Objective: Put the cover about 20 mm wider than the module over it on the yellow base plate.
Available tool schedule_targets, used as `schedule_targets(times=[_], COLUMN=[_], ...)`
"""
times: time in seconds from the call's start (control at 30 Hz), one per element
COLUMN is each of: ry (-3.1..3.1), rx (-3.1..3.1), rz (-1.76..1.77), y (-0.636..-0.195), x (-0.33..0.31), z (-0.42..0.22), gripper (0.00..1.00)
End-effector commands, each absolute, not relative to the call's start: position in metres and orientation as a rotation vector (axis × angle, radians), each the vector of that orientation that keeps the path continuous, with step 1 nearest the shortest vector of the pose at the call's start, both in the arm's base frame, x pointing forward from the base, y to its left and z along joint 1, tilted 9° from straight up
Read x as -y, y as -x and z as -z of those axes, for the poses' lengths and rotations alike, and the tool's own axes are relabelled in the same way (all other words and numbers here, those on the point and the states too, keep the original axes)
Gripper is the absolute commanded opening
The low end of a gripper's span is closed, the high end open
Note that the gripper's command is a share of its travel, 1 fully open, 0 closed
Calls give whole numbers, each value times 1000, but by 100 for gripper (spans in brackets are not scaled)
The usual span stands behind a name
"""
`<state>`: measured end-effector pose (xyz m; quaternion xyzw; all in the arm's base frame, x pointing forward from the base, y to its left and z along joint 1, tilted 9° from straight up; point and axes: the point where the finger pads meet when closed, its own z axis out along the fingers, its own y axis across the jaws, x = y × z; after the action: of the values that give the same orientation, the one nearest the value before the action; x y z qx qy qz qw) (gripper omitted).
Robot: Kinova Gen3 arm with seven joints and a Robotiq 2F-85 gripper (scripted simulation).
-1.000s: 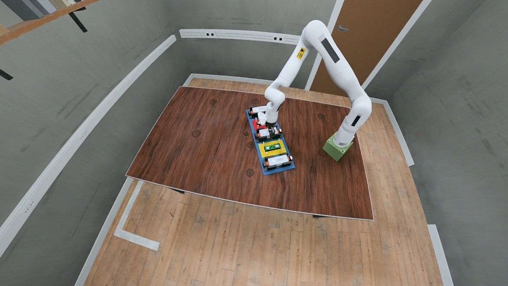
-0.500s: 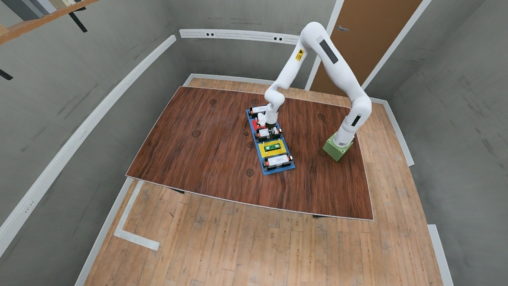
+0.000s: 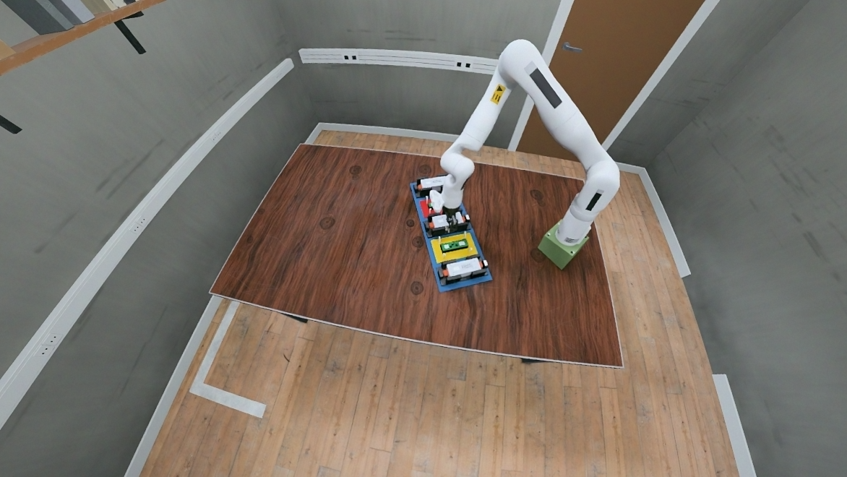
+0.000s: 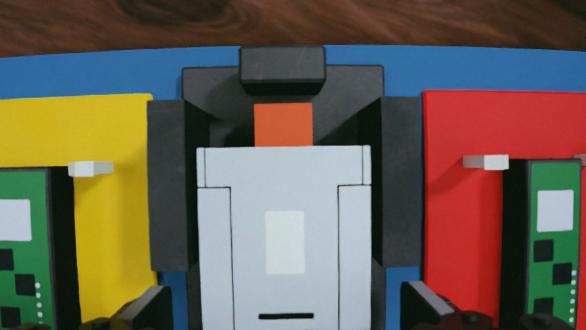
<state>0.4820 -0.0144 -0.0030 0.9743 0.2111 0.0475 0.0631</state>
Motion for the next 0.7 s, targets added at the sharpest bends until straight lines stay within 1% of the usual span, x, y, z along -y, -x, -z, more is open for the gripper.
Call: schedule_targets(times=[0.0, 0.13, 0.17, 0.67], ry=[-2943, -2943, -2943, -2943], rx=[-638, -638, -638, -638], rz=[-146, -146, -146, -146], y=[-483, -483, -483, -483], x=[14, 14, 14, 14], z=[2, 2, 2, 2], gripper=[100, 100, 70, 70])
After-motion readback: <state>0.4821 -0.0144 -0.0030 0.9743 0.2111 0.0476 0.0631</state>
